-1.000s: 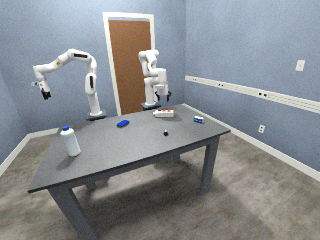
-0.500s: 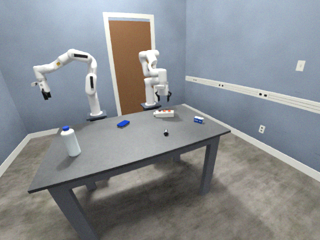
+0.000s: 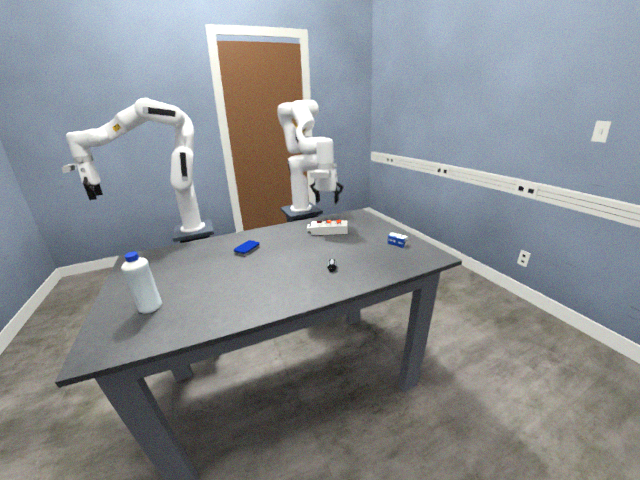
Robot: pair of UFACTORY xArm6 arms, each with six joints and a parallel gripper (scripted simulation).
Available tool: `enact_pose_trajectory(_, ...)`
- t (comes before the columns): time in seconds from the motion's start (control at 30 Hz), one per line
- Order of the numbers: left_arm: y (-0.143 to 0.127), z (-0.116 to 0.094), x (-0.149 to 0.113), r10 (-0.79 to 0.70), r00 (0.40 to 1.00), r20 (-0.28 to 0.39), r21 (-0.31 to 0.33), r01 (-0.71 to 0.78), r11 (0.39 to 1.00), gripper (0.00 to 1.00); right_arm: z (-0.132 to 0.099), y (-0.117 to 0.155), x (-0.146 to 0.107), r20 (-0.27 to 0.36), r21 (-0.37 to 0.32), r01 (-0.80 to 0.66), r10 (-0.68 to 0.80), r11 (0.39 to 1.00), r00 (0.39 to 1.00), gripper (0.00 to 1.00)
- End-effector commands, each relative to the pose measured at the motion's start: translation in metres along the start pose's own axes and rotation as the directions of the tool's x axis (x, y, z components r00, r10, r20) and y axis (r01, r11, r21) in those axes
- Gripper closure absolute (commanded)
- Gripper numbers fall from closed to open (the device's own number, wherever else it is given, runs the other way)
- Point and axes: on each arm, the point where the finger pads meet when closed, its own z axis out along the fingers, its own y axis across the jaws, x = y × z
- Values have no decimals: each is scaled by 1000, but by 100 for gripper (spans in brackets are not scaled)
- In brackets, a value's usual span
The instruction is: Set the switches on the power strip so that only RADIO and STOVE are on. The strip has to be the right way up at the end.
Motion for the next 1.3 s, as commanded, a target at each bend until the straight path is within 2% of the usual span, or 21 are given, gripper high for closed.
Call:
enact_pose_trajectory(0.0, -1, -2, 1, 0, 1000, -3, 4, 0, 1000, 0, -2, 0, 1, -6, 0, 0, 0, 1000, 1000, 0)
enact_pose_trajectory(0.1, -3, -4, 5, 38, 999, -4, 4, -38, 999, 0, -2, 0, 1, -6, 0, 0, 0, 1000, 1000, 0)
enact_pose_trajectory(0.2, -8, -14, 19, 194, 981, -6, 3, -194, 981, 0, -2, 0, 1, -6, 0, 0, 0, 1000, 1000, 0)
enact_pose_trajectory(0.4, -13, -26, 35, 364, 931, -8, 3, -364, 931, 0, -2, 0, 1, -6, 0, 0, 0, 1000, 1000, 0)
enact_pose_trajectory(0.47, -13, -26, 35, 364, 931, -8, 3, -364, 931, 0, -2, 0, 1, -6, 0, 0, 0, 1000, 1000, 0)
enact_pose_trajectory(0.5, -15, -32, 43, 448, 894, -9, 4, -448, 894, 0, -2, 0, 1, -6, 0, 0, 0, 1000, 1000, 0)
enact_pose_trajectory(0.63, -18, -39, 54, 543, 840, -11, 4, -543, 840, 0, -2, 0, 1, -6, 0, 0, 0, 1000, 1000, 0)
enact_pose_trajectory(0.83, -21, -51, 71, 694, 720, -14, 6, -694, 720, 0, -2, 0, 1, -6, 0, 0, 0, 1000, 1000, 0)
enact_pose_trajectory(1.27, -21, -52, 73, 707, 707, -14, 7, -707, 707, 0, -2, 0, 1, -6, 0, 0, 0, 1000, 1000, 0)
